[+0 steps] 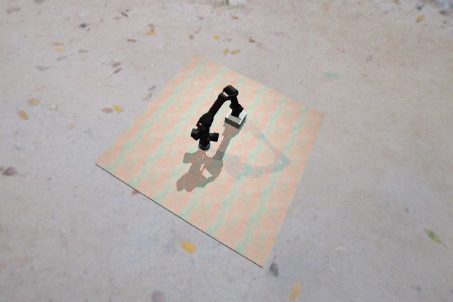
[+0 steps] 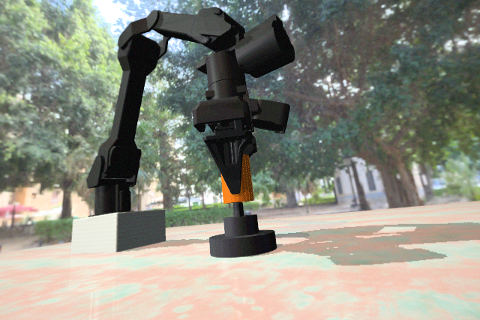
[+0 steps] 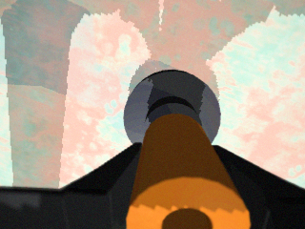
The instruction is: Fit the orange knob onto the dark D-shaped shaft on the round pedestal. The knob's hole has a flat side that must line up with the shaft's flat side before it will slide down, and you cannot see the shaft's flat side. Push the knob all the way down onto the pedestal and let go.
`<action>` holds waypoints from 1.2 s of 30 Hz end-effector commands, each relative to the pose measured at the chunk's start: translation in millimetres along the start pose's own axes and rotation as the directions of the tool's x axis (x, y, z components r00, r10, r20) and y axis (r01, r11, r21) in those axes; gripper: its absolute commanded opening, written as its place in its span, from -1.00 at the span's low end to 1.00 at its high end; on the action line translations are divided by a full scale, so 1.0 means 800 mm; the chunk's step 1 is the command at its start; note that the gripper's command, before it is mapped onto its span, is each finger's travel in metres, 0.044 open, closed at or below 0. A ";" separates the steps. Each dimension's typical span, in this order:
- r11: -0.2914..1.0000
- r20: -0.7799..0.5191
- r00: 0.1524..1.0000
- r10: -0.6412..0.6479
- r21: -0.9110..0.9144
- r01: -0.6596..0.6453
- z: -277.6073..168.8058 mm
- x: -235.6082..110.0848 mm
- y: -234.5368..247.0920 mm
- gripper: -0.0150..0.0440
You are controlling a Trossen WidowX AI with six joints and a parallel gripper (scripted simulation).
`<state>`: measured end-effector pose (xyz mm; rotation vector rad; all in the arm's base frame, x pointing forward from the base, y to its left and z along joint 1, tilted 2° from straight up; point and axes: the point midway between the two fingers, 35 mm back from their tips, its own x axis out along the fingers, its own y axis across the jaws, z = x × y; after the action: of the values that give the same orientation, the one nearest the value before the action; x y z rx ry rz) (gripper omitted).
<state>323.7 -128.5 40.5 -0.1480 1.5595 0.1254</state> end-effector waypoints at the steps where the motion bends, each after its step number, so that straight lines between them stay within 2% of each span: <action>1: 1.000 -0.001 1.000 -0.002 -0.005 0.002 0.000 0.001 0.000 -0.49; 8: 1.000 -0.001 1.000 -0.002 -0.014 0.002 0.001 -0.006 -0.001 -0.49; 15: 0.977 -0.001 1.000 -0.002 -0.213 0.002 0.001 -0.003 -0.001 -0.49; 36: 0.977 -0.001 1.000 -0.002 -0.213 0.002 0.001 0.000 -0.001 -0.49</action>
<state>324.2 -128.7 41.1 -0.3119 1.5455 0.2894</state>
